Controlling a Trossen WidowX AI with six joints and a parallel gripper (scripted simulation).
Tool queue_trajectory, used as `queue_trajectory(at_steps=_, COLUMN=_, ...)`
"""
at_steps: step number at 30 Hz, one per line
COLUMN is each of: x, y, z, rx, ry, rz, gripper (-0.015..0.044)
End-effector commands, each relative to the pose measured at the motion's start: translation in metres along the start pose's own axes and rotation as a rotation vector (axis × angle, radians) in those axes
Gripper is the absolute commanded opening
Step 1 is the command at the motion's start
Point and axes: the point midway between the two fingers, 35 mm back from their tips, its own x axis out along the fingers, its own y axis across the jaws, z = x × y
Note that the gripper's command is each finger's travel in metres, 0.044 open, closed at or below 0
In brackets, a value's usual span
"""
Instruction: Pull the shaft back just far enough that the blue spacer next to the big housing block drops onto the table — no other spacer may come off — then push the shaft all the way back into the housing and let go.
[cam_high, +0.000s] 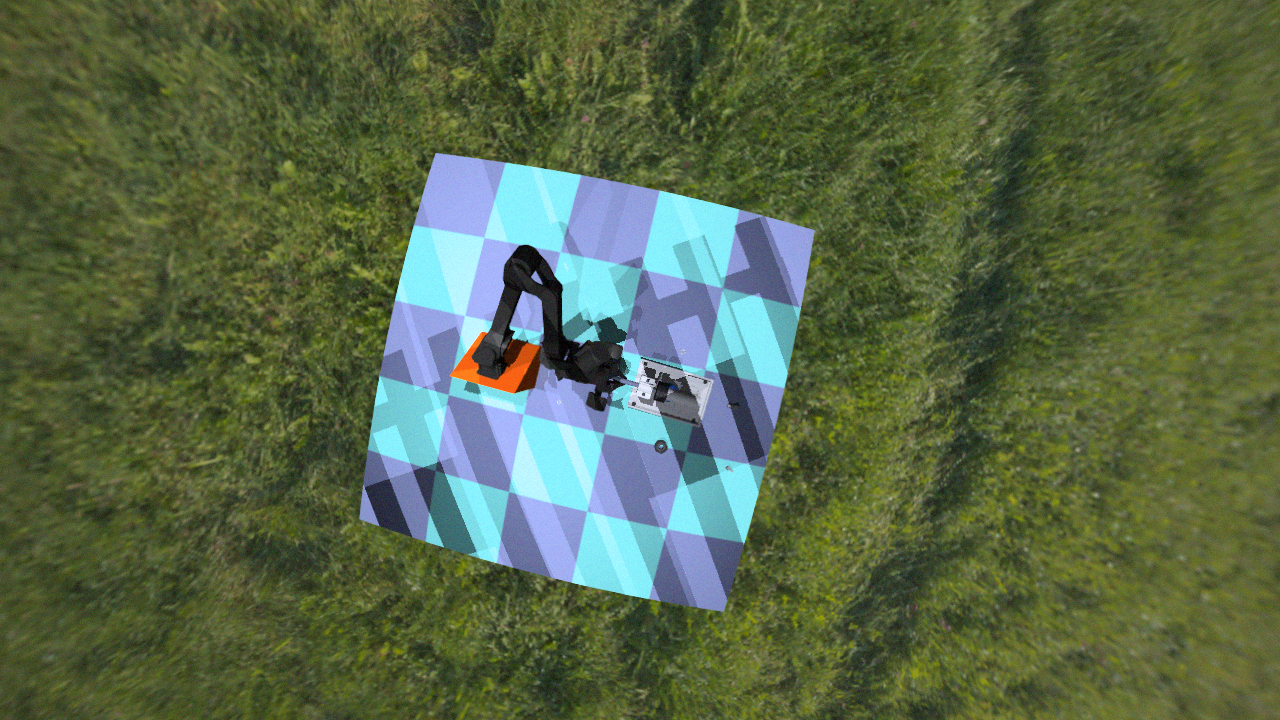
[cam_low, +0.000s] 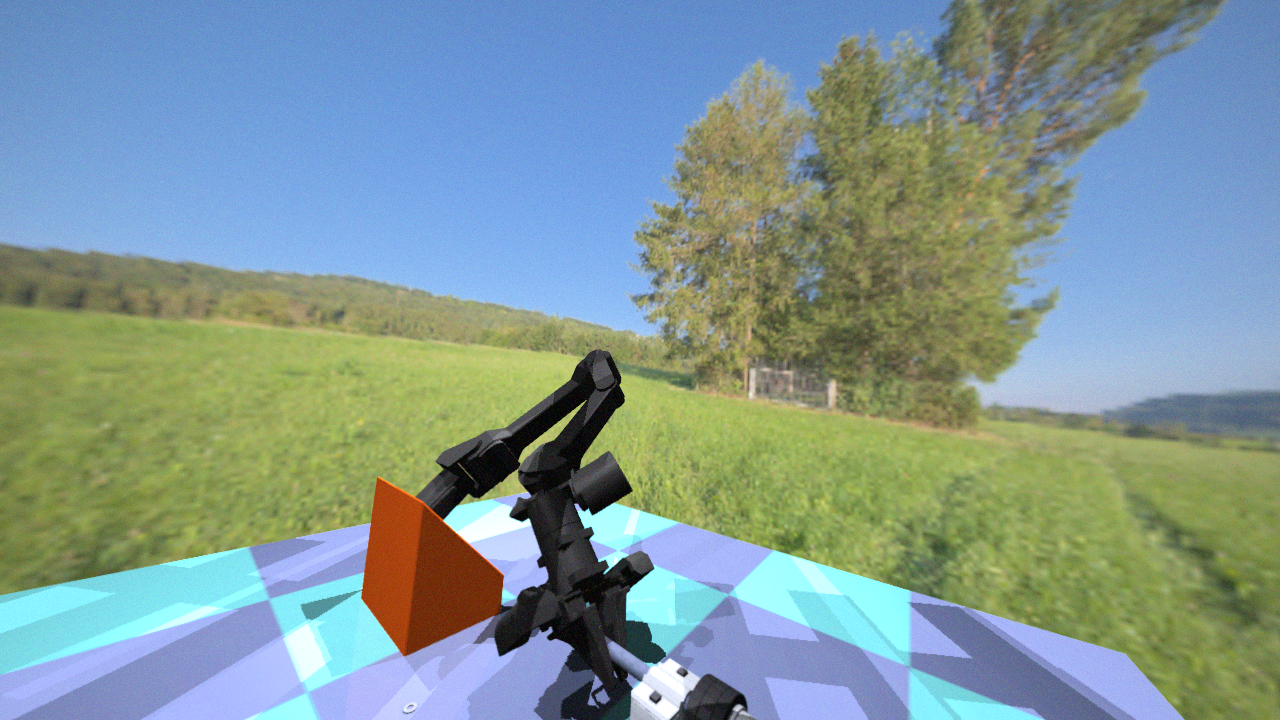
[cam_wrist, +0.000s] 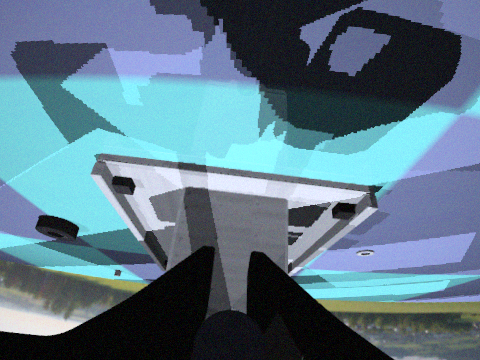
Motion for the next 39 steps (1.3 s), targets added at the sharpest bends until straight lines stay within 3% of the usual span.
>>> queue_trajectory(at_steps=1, x=0.0019, y=-0.0009, z=-0.0039, rx=-0.002, ry=0.007, rz=-0.002, gripper=0.0000)
queue_trajectory(at_steps=39, x=0.0098, y=-0.0009, z=-0.0123, rx=-0.002, ry=0.007, rz=-0.002, gripper=0.0000)
